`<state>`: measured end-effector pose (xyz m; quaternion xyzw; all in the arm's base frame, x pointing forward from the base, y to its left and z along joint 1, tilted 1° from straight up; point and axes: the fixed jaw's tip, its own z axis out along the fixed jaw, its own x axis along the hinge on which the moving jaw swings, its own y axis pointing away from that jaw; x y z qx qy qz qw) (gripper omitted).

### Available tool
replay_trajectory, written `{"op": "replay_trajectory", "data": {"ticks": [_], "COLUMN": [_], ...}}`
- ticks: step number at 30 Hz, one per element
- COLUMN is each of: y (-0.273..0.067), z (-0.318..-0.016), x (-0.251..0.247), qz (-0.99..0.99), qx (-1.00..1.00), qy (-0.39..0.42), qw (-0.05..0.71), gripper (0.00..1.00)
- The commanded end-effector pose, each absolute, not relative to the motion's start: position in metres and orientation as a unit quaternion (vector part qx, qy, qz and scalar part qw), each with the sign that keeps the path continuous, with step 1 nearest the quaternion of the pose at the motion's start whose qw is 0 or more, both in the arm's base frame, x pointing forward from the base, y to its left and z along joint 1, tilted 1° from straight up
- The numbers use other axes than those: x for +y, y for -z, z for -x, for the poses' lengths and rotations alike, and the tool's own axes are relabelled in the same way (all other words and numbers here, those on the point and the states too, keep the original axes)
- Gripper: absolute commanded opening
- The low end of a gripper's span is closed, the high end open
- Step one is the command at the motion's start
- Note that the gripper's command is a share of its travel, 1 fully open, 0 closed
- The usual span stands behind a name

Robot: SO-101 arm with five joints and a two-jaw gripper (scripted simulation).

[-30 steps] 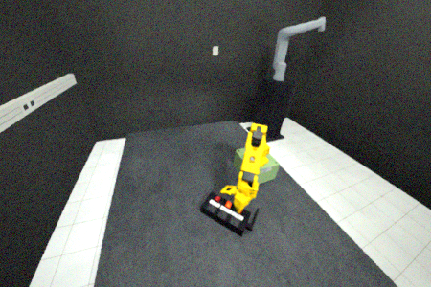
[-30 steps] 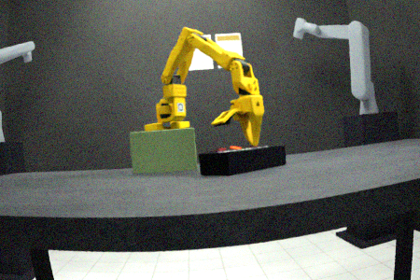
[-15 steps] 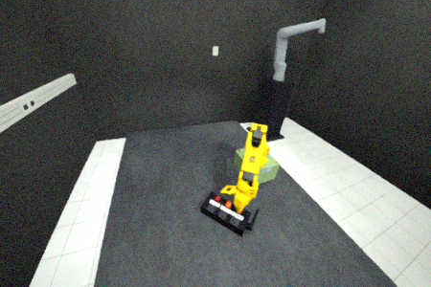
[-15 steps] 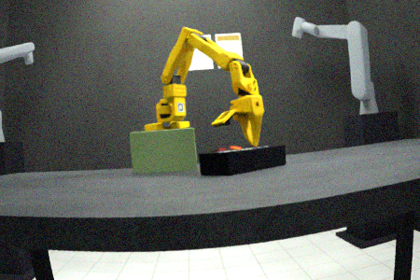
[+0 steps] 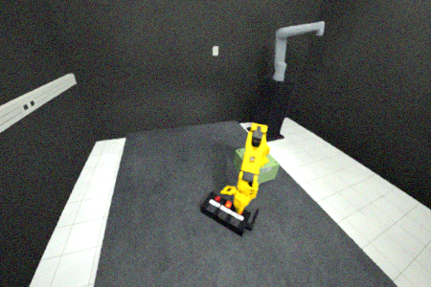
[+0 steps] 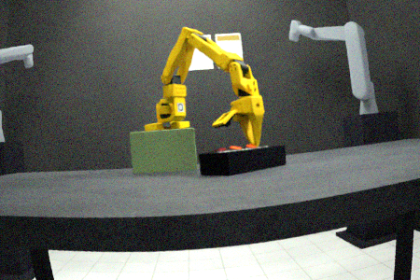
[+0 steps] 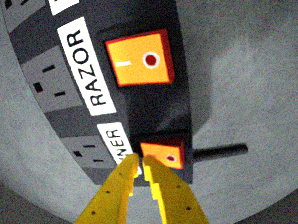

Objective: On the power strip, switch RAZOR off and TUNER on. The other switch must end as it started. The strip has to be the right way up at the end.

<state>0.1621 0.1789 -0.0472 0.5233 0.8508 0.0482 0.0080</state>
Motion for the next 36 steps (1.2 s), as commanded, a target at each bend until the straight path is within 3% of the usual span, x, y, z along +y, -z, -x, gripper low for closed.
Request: {"op": "replay_trajectory", "data": {"ticks": [1,36], "y": [0.068,0.035], "z": [-0.152,-0.159], "x": [0.164,0.172], "qz": [-0.524,-0.524], "qx": [0.851,0.851], "qy": [-0.005,-0.005], "qw": [0.001,0.001], "gripper": [0.0,0.0]}}
